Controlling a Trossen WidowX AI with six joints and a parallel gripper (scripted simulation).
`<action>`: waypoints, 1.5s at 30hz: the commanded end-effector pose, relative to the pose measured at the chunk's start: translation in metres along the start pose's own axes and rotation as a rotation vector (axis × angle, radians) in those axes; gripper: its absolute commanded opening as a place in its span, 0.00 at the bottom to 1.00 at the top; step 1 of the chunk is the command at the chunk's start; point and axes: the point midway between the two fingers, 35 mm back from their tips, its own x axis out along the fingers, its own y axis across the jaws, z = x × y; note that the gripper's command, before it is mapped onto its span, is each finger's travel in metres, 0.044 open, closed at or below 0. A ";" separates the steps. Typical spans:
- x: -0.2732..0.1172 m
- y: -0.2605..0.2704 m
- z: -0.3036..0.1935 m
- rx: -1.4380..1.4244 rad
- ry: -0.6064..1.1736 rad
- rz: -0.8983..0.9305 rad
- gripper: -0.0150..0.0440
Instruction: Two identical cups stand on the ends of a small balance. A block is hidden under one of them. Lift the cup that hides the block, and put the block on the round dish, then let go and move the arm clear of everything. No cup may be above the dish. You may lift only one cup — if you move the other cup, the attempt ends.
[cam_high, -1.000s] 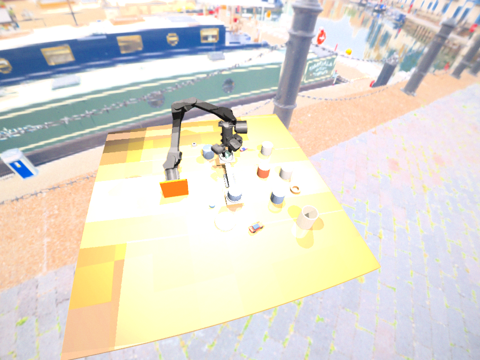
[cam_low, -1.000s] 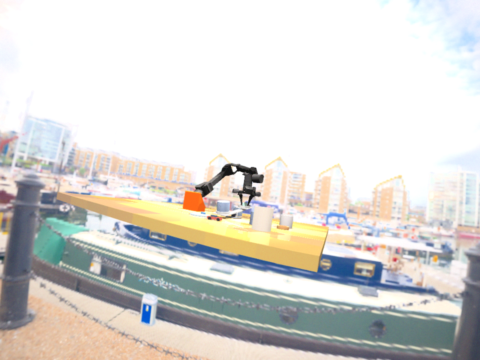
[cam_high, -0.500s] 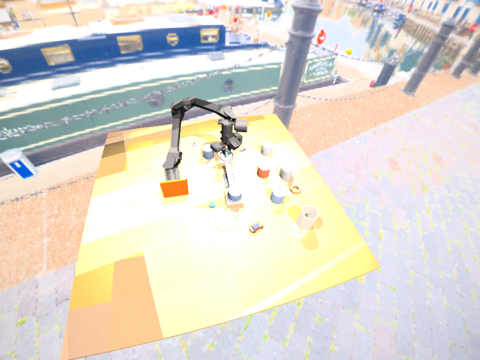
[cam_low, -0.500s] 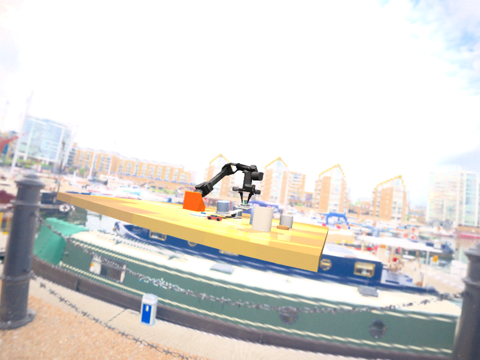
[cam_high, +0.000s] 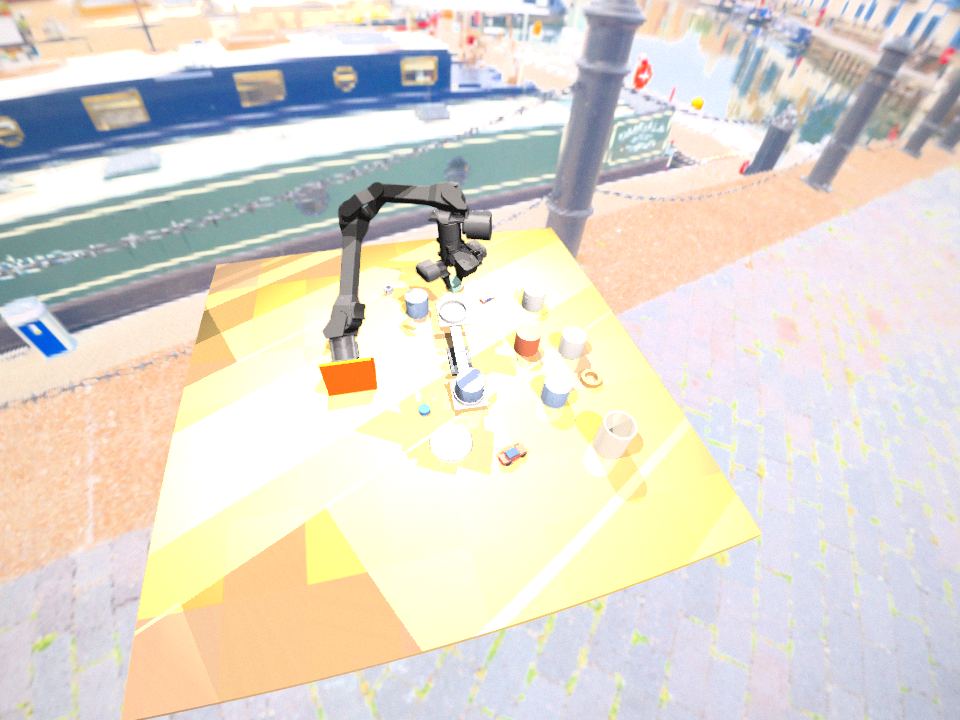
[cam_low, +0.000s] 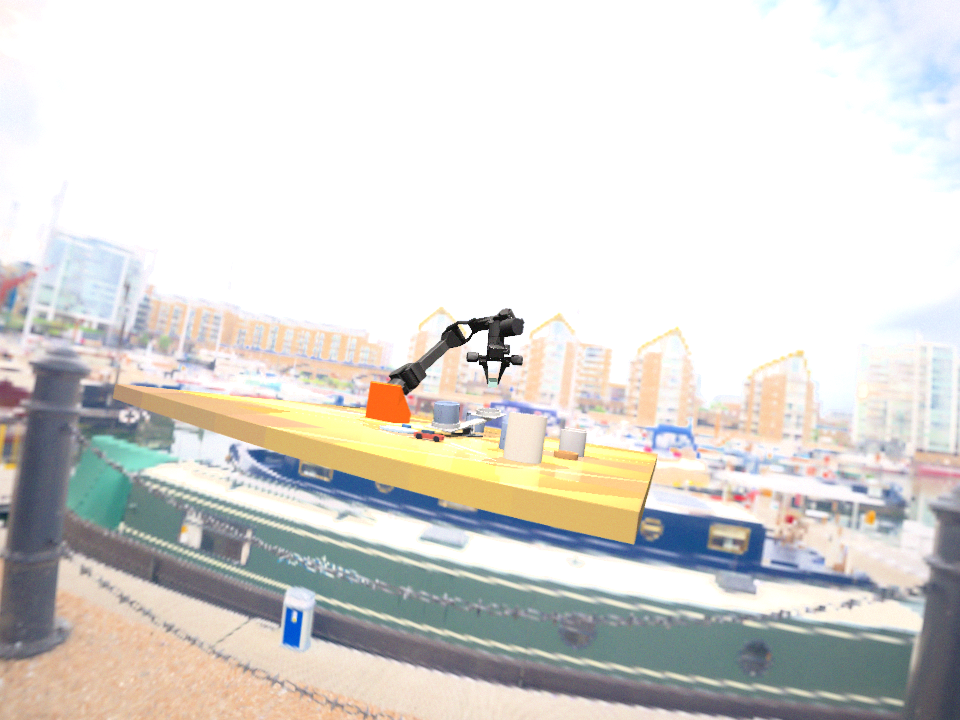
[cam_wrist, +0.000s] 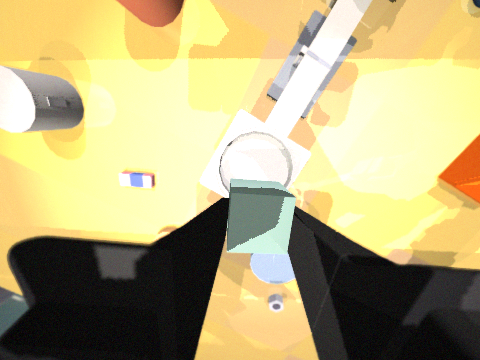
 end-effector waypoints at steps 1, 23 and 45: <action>-0.003 0.000 0.010 0.003 -0.009 0.000 0.25; 0.013 -0.050 0.157 0.025 -0.052 -0.027 0.25; 0.047 -0.140 0.264 -0.056 -0.038 -0.063 0.25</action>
